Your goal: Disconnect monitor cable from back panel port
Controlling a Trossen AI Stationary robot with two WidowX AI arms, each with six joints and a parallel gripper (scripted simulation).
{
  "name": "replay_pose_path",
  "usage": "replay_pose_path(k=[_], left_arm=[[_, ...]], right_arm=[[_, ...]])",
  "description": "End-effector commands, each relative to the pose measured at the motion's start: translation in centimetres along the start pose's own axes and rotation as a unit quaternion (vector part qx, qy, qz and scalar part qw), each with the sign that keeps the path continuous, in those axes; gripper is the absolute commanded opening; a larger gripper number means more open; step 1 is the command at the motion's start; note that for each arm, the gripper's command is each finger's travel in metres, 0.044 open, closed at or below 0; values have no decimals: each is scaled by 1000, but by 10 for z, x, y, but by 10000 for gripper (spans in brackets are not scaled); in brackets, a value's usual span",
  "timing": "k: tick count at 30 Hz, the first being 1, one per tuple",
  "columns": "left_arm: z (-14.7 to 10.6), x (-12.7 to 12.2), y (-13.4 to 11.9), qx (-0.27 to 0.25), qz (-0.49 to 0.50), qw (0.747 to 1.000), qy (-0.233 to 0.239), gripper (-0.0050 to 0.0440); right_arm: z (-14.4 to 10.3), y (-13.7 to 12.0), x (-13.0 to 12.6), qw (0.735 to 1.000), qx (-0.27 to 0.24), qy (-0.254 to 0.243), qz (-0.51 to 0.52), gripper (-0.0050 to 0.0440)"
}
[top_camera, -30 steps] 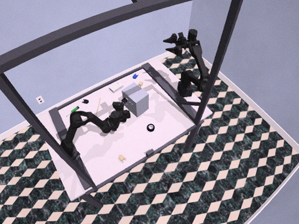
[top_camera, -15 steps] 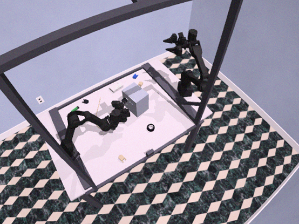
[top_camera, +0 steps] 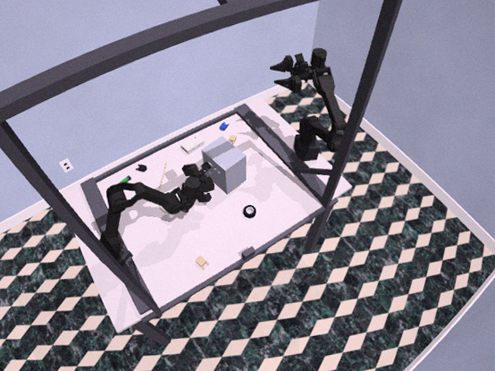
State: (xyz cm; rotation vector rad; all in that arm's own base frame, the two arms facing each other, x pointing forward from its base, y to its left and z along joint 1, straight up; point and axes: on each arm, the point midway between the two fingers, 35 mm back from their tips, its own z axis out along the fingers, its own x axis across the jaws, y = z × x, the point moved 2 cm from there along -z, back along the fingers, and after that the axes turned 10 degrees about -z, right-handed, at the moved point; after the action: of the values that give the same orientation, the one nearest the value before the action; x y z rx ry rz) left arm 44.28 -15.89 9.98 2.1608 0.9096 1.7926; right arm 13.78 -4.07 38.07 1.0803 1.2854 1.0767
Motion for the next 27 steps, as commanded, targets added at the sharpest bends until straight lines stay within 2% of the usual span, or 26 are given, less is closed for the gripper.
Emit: replay_pose_path(k=[1, 5, 27], left_arm=[[-2, 9, 6, -3, -24, 1000, -3, 0], [-2, 10, 6, -3, -26, 1000, -5, 0], [-1, 18, 7, 8, -133, 988, -80, 0]], right_arm=[[0, 3, 1, 1000, -1, 1, -2, 440], [0, 3, 1, 1000, -1, 1, -2, 440], [0, 3, 1, 1000, -1, 1, -2, 440]])
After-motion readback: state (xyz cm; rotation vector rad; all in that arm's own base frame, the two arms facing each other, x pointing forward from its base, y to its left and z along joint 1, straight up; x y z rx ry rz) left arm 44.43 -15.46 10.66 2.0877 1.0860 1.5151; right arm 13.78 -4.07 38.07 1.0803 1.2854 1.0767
